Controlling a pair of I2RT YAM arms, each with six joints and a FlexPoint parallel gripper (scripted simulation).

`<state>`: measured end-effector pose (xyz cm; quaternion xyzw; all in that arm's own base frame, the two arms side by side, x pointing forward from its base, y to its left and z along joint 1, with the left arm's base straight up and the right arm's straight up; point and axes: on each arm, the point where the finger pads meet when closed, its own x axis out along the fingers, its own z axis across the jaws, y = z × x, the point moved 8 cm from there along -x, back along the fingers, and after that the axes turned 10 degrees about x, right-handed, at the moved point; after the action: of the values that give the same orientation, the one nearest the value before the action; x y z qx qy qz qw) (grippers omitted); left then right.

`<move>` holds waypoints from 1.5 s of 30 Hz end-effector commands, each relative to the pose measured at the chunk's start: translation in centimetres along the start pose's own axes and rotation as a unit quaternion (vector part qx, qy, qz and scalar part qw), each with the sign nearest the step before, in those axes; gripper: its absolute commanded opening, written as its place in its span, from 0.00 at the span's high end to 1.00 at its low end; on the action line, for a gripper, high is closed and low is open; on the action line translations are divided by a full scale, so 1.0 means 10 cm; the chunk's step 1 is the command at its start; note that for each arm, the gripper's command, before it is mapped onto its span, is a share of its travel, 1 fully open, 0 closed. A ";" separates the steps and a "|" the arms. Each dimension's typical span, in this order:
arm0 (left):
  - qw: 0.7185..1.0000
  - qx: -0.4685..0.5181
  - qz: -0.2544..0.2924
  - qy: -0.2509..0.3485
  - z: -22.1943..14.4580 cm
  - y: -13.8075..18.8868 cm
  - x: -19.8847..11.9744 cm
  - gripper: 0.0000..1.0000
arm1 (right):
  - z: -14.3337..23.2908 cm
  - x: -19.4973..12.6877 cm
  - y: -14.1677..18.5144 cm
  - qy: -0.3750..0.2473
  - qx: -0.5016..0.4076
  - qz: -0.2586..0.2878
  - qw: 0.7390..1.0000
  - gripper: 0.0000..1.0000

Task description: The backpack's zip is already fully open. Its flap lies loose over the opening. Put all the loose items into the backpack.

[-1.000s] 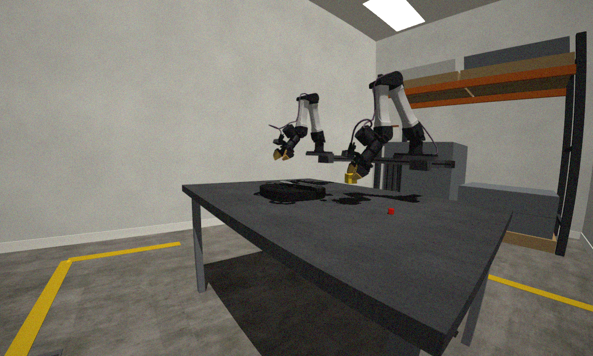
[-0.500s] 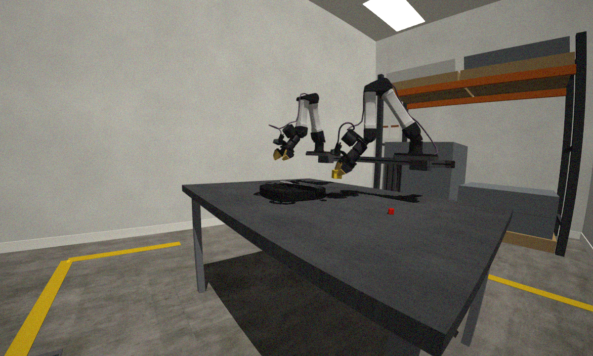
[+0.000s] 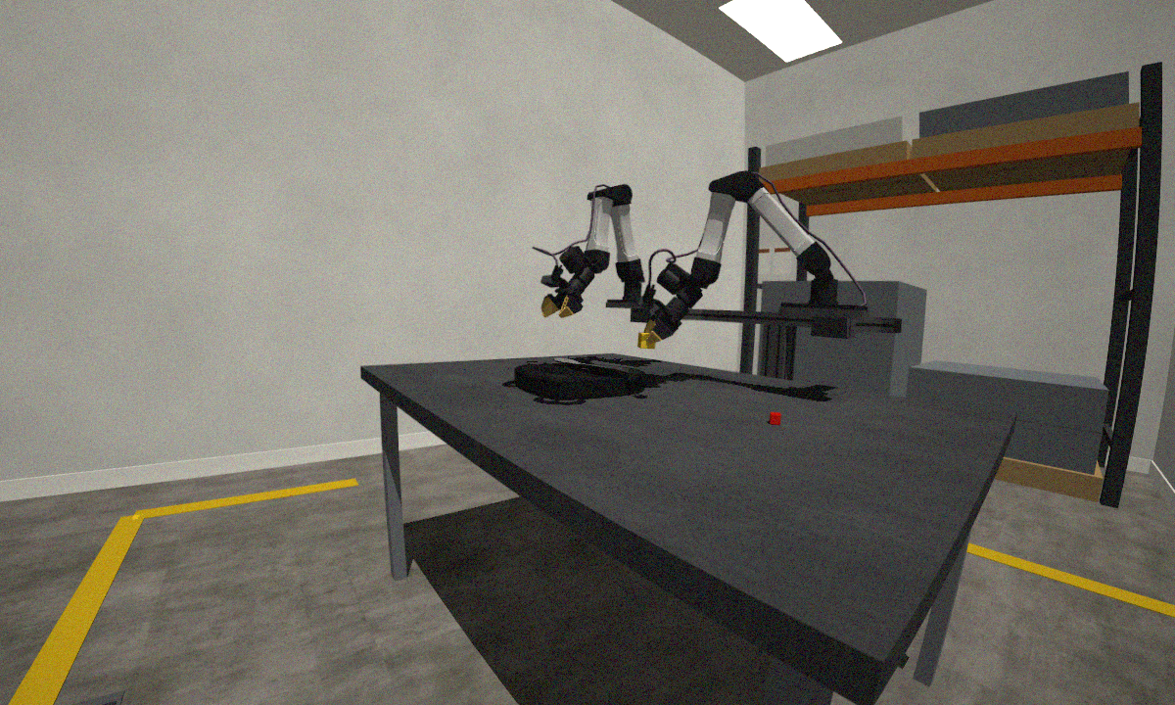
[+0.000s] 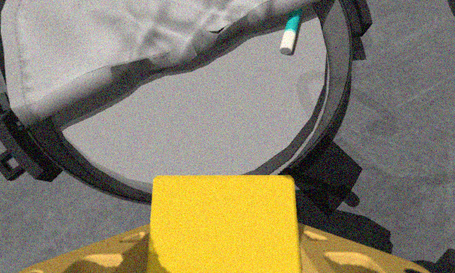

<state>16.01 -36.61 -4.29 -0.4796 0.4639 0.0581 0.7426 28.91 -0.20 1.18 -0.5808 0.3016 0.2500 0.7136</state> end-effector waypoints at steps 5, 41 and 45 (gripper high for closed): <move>0.999 -0.024 0.017 -0.036 -0.08 -0.02 0.13 0.66 | 0.00 -0.01 -0.09 -0.004 0.000 -0.017 1.000 0.10; 0.999 -0.033 -0.013 -0.016 -0.48 -0.12 0.22 0.66 | 0.00 -0.01 -0.09 -0.004 0.000 -0.017 1.000 0.10; 0.999 -0.032 -0.012 -0.016 -0.48 -0.12 0.22 0.66 | 0.00 -0.01 -0.09 -0.004 0.000 -0.017 1.000 0.10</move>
<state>14.32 -39.85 -8.38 -0.4726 0.4555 0.0928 0.7487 28.91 -0.20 1.18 -0.5808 0.3016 0.2500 0.7136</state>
